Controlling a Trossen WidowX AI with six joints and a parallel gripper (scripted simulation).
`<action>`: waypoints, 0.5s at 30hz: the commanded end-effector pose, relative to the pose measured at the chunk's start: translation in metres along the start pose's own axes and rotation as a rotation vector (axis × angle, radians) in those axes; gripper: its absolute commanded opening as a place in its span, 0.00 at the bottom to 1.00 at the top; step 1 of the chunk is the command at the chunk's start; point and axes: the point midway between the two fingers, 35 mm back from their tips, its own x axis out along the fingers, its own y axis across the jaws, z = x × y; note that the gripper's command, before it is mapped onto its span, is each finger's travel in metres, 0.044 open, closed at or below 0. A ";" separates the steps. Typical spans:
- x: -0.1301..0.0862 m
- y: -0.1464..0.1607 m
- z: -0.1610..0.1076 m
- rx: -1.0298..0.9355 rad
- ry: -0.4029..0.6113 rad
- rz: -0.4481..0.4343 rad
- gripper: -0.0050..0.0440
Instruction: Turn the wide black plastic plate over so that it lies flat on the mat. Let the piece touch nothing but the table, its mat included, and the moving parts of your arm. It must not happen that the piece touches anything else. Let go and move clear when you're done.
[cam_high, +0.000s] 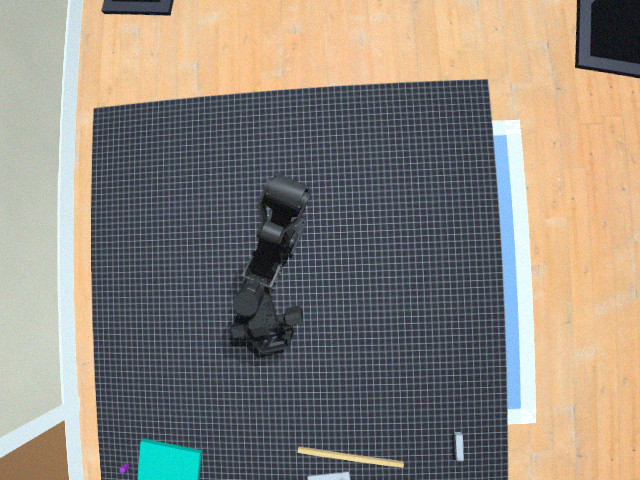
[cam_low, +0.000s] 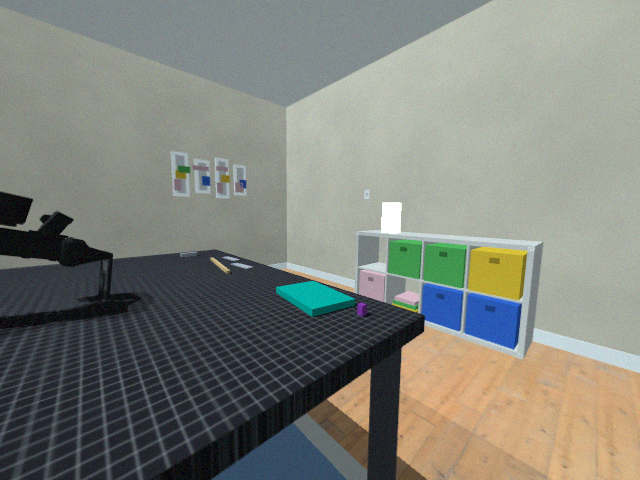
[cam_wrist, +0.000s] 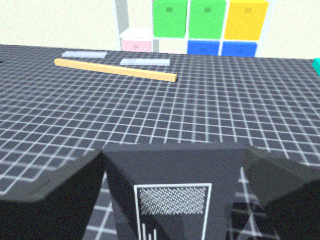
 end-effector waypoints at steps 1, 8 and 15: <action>0.000 -0.003 0.008 -0.017 0.005 -0.008 0.85; -0.010 -0.002 0.008 -0.018 0.054 -0.003 0.85; -0.014 -0.001 0.004 -0.013 0.062 -0.002 0.85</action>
